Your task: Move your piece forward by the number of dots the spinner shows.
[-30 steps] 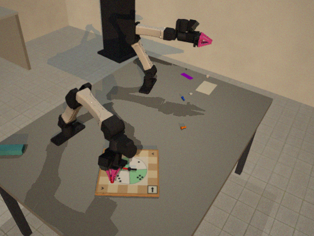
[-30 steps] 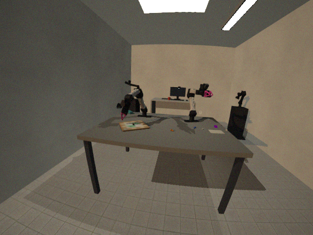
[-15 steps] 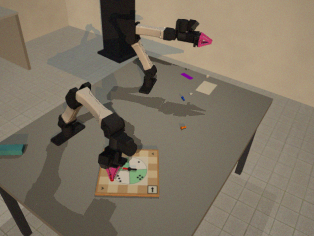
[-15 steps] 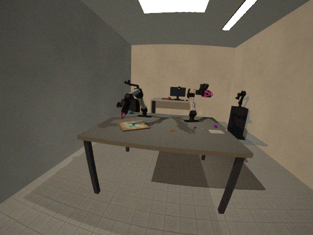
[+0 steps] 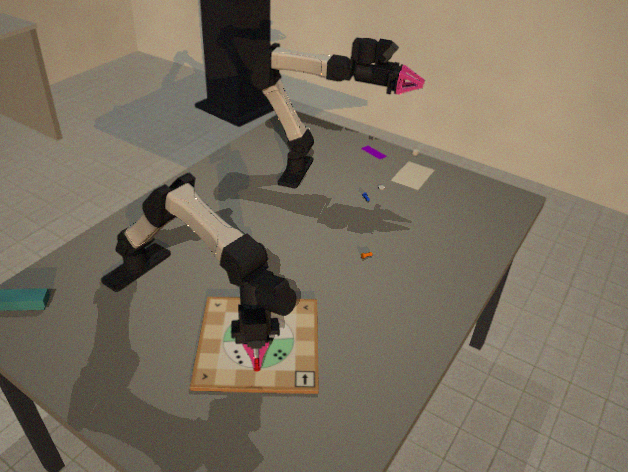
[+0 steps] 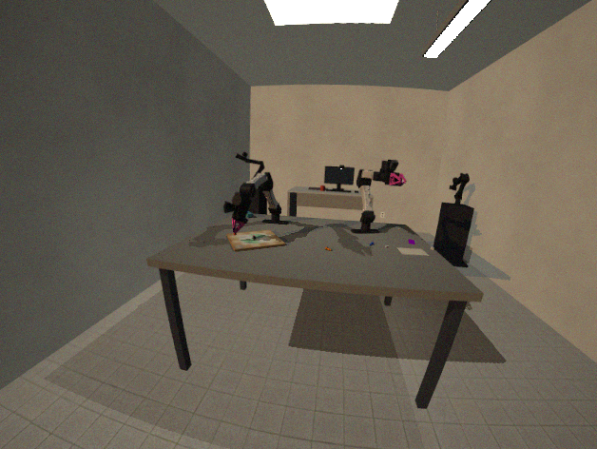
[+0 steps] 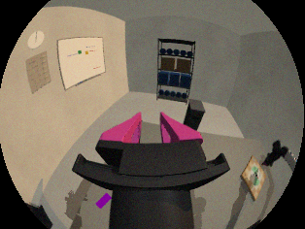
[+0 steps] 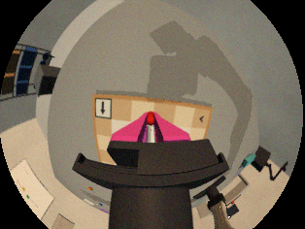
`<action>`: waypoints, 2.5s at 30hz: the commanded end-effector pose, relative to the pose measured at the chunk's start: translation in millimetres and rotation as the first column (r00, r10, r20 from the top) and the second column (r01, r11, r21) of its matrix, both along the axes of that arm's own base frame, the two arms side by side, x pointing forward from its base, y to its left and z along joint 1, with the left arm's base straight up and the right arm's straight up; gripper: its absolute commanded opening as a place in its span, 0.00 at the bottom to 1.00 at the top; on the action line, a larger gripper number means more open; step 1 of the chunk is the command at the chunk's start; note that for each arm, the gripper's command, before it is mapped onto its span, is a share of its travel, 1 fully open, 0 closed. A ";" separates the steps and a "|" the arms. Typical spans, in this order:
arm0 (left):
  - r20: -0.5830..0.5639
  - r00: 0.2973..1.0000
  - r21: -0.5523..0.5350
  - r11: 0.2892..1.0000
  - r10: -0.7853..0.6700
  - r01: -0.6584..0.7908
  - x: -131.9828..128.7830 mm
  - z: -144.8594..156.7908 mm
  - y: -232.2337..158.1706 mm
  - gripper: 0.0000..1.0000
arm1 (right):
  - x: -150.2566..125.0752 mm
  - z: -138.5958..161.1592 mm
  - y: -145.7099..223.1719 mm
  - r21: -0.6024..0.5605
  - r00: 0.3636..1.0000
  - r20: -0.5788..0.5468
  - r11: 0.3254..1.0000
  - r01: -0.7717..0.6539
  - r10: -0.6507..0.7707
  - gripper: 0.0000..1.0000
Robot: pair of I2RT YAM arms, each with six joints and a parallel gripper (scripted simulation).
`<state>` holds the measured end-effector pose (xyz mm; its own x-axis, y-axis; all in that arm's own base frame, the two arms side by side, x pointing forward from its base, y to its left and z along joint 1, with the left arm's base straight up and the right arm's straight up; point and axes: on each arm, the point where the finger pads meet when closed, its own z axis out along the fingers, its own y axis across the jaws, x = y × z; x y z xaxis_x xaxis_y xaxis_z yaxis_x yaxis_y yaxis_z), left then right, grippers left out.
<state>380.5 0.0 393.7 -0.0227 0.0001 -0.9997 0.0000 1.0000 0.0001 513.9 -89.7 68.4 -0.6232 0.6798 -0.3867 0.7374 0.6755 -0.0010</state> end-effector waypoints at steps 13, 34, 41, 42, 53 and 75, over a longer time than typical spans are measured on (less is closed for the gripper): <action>0.011 1.000 0.000 1.000 0.000 0.000 -0.8 4.2 0.0 0.30 | 19.8 5.1 10.9 0.006 0.996 0.031 0.996 -0.087 0.087 0.00; 0.011 1.000 0.000 1.000 0.000 0.000 -0.8 4.2 0.0 0.30 | 15.1 -43.2 12.6 -0.001 0.996 0.001 0.996 -0.085 0.085 0.00; 0.011 1.000 0.000 1.000 0.000 0.000 -0.8 4.2 0.0 0.30 | 17.7 -32.7 14.3 0.002 0.996 0.022 0.996 -0.089 0.089 0.00; 0.011 1.000 0.000 1.000 0.000 0.000 -0.8 4.2 0.0 0.30 | 17.7 -32.7 14.3 0.002 0.996 0.022 0.996 -0.089 0.089 0.00; 0.011 1.000 0.000 1.000 0.000 0.000 -0.8 4.2 0.0 0.30 | 10.3 -54.3 15.8 0.013 0.996 -0.017 0.996 -0.089 0.090 0.00; 0.011 1.000 0.000 1.000 0.000 0.000 -0.8 4.2 0.0 0.30 | 21.0 -14.0 13.4 -0.003 0.995 0.046 0.996 -0.088 0.088 0.22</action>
